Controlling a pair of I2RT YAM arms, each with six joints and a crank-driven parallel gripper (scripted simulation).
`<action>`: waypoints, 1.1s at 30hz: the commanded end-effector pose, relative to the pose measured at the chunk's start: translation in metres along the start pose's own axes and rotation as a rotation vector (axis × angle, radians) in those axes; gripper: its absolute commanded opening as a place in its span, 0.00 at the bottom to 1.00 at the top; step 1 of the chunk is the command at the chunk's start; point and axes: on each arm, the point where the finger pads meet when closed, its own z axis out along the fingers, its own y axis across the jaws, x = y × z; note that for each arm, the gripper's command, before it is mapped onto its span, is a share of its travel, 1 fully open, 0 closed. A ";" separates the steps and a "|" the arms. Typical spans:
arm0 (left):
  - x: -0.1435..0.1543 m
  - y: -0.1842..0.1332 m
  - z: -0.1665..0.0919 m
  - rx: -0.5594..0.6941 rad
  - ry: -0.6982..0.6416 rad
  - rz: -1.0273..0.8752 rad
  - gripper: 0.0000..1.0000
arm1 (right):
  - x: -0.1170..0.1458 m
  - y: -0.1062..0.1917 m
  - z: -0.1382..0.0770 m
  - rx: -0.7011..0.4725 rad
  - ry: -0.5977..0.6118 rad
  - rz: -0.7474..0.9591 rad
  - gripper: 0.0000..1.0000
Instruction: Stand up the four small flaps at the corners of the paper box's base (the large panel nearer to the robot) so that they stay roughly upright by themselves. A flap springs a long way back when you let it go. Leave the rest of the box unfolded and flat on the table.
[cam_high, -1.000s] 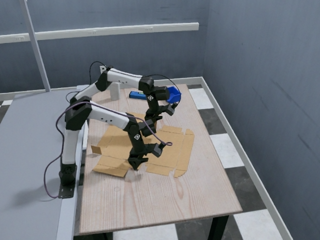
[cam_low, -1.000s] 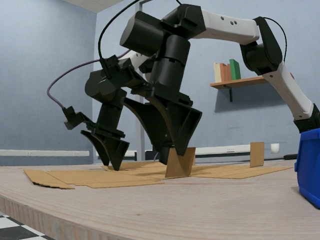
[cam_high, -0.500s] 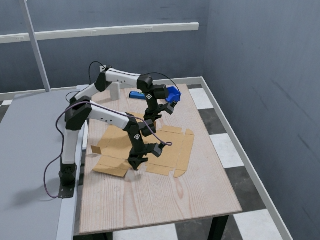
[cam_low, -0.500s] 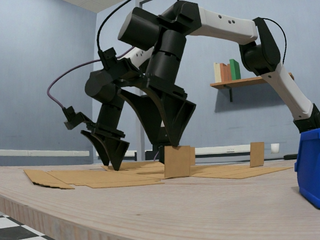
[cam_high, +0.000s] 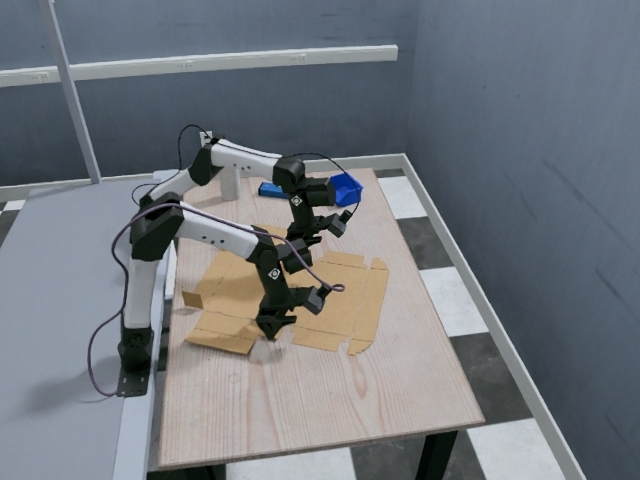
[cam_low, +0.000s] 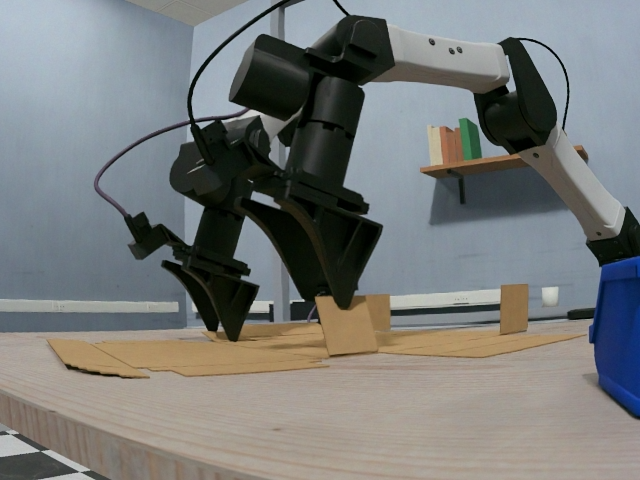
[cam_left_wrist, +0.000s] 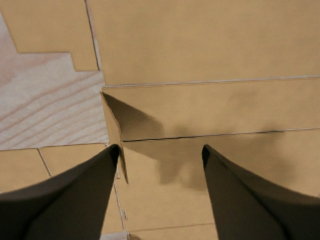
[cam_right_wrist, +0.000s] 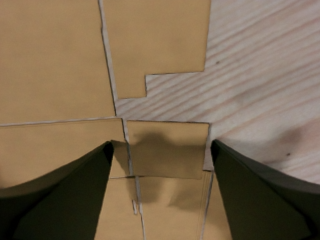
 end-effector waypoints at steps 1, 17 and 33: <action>-0.002 0.004 0.006 -0.012 0.006 -0.017 0.67 | 0.014 -0.009 0.012 0.054 0.052 -0.015 0.81; 0.001 -0.002 0.025 -0.009 0.001 -0.008 0.51 | 0.014 -0.009 0.012 0.054 0.052 -0.015 0.81; 0.001 -0.008 0.039 -0.009 -0.016 -0.015 0.51 | 0.014 -0.009 0.012 0.054 0.052 -0.015 0.81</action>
